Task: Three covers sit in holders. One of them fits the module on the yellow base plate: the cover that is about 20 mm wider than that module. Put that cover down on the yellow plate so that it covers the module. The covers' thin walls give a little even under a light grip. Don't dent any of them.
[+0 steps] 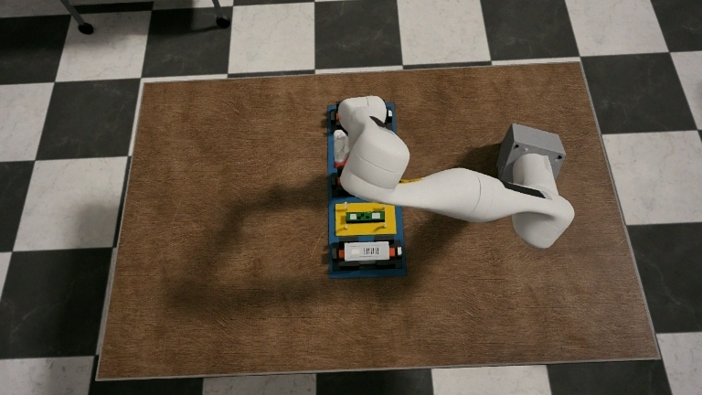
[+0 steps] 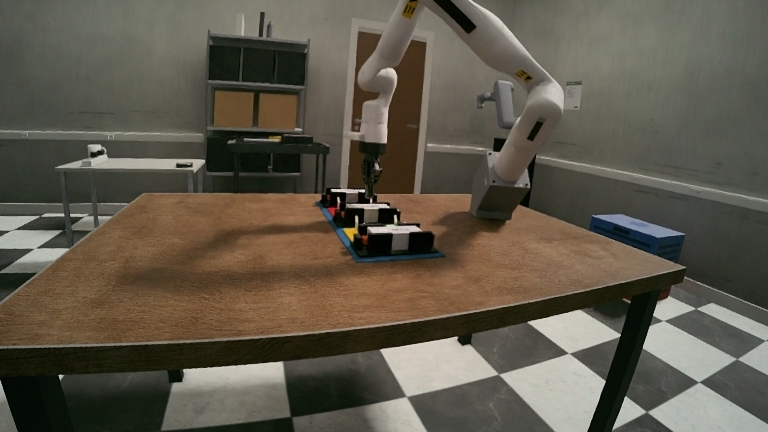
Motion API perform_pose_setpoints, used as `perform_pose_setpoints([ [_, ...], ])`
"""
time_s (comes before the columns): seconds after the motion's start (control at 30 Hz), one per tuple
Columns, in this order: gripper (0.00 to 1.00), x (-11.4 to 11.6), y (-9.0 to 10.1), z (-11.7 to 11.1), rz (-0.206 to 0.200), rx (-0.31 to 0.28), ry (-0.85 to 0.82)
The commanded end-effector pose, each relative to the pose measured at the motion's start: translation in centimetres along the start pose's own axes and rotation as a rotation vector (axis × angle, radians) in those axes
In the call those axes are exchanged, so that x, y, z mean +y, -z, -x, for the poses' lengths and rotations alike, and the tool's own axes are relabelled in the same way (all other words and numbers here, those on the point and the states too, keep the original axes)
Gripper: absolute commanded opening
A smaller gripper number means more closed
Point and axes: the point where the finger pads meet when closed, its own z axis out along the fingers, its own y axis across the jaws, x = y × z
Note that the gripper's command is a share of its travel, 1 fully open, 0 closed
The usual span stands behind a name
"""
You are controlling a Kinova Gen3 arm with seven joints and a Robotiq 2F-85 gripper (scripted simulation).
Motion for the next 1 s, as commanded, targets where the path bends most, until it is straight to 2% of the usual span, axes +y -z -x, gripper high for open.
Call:
perform_pose_setpoints([
  [0.0, 0.00, 0.05, 0.08, -0.04, 0.001, 0.001, 0.000],
  [0.83, 0.00, 0.05, 0.08, -0.04, 0.001, 0.001, 0.000],
  [0.87, 1.00, 0.05, 0.08, -0.04, 0.001, 0.001, 0.000],
  [0.97, 1.00, 0.05, 0.08, -0.04, 0.001, 0.001, 0.000],
])
